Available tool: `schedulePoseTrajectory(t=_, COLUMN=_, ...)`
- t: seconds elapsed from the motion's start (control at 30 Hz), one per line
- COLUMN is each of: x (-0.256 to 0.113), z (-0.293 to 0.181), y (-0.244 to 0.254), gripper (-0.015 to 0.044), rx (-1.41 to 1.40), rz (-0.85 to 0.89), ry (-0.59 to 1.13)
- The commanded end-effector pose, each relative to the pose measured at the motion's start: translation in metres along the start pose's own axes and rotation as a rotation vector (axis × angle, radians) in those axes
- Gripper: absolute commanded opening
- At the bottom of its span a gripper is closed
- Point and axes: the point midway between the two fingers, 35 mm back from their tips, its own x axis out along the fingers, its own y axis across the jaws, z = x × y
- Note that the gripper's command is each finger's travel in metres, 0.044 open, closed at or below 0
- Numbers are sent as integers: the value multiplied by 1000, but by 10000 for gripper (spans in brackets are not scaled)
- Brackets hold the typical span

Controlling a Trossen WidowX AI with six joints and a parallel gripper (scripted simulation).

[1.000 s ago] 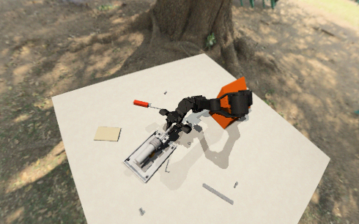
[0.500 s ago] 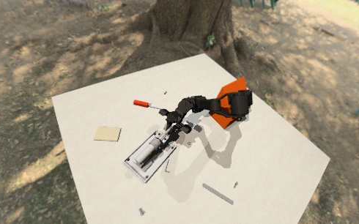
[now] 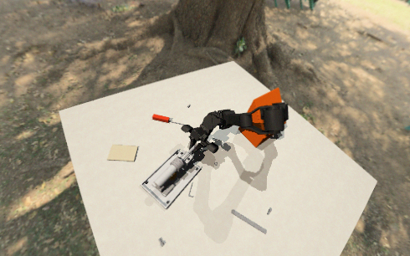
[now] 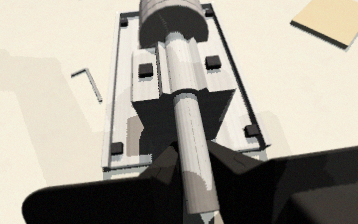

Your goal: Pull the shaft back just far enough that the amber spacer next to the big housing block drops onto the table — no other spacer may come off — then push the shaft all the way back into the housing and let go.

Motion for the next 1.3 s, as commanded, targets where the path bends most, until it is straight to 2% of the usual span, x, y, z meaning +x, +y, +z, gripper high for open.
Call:
schedulePoseTrajectory(t=0.0, x=1, z=3, y=0, gripper=0, rx=-5, rz=1, ry=-5)
schedulePoseTrajectory(t=1.27, x=5, z=7, y=0, gripper=0, rx=-5, rz=1, ry=-5)
